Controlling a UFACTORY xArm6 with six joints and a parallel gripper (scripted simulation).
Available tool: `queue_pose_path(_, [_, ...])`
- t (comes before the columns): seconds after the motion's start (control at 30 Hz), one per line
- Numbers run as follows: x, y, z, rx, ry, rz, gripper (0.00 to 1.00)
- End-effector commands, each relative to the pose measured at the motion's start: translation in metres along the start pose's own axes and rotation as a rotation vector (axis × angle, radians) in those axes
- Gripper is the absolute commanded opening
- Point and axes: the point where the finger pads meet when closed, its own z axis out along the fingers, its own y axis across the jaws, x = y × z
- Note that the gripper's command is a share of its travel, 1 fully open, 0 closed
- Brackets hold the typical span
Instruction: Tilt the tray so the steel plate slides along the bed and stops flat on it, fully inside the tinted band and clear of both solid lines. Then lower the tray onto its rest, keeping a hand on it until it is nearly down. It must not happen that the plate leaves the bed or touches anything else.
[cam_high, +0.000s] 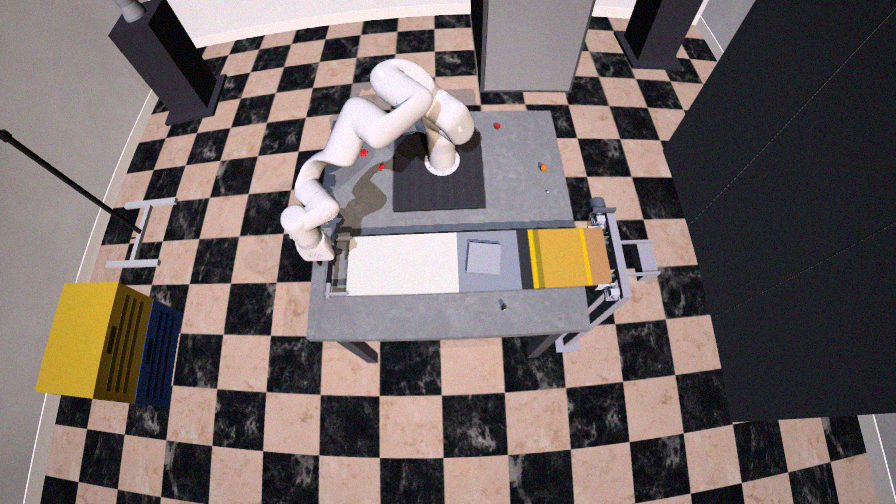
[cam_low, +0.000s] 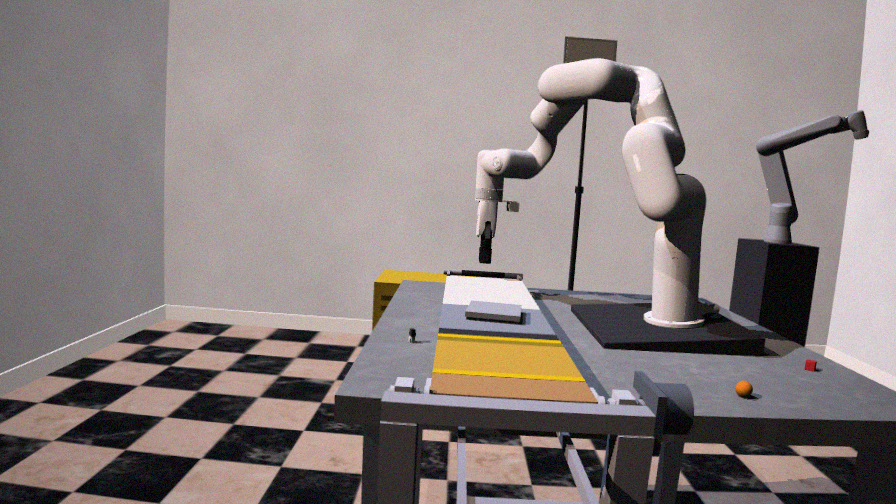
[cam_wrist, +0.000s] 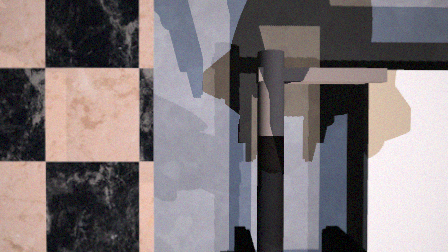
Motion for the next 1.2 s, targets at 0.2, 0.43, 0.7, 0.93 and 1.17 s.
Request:
queue_pose_path(0.2, [-0.001, -0.001, 0.01, 0.003, -0.003, 0.0, 0.41])
queue_pose_path(0.43, [-0.002, -0.001, 0.014, 0.003, -0.003, 0.0, 0.41])
queue_pose_path(0.7, [-0.002, -0.001, 0.015, 0.003, -0.003, 0.0, 0.41])
queue_pose_path(0.93, [-0.002, -0.001, 0.015, 0.003, -0.003, 0.0, 0.41])
queue_pose_path(1.17, [-0.002, -0.002, 0.015, 0.003, -0.003, 0.0, 0.41])
